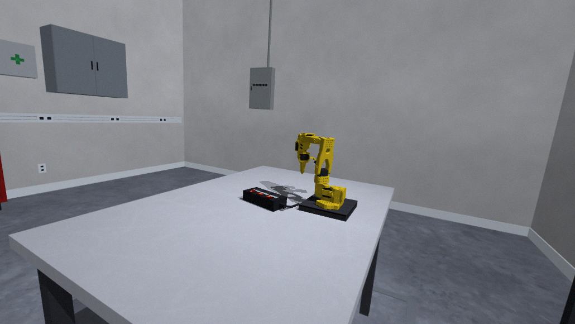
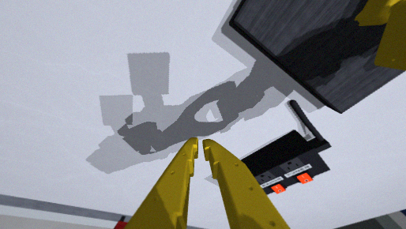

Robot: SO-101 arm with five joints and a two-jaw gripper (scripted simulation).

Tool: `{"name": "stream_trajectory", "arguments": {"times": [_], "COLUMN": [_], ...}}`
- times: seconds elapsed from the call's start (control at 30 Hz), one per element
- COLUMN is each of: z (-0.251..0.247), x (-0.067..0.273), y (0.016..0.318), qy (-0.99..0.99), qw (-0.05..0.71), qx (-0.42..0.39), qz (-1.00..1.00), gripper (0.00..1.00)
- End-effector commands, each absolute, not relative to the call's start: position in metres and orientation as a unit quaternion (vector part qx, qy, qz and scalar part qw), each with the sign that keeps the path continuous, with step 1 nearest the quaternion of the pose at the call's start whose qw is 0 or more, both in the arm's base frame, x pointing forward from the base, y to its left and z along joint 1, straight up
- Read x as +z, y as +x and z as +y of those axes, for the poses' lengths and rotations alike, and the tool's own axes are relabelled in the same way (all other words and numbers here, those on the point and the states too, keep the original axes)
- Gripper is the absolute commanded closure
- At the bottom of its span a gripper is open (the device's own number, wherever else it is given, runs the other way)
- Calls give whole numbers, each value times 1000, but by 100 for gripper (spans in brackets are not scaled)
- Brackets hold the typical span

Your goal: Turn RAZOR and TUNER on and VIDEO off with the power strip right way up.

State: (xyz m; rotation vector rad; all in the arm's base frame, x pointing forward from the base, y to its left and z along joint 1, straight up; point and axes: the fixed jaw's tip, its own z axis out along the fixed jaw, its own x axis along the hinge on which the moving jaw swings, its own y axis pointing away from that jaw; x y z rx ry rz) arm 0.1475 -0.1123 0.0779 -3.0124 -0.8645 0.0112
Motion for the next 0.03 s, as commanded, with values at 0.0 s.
{"name": "stream_trajectory", "arguments": {"times": [0.0], "z": [-114], "x": [82], "y": [148], "qy": [-961], "qw": [-3], "qx": [-2], "qz": [-276], "gripper": [100]}}
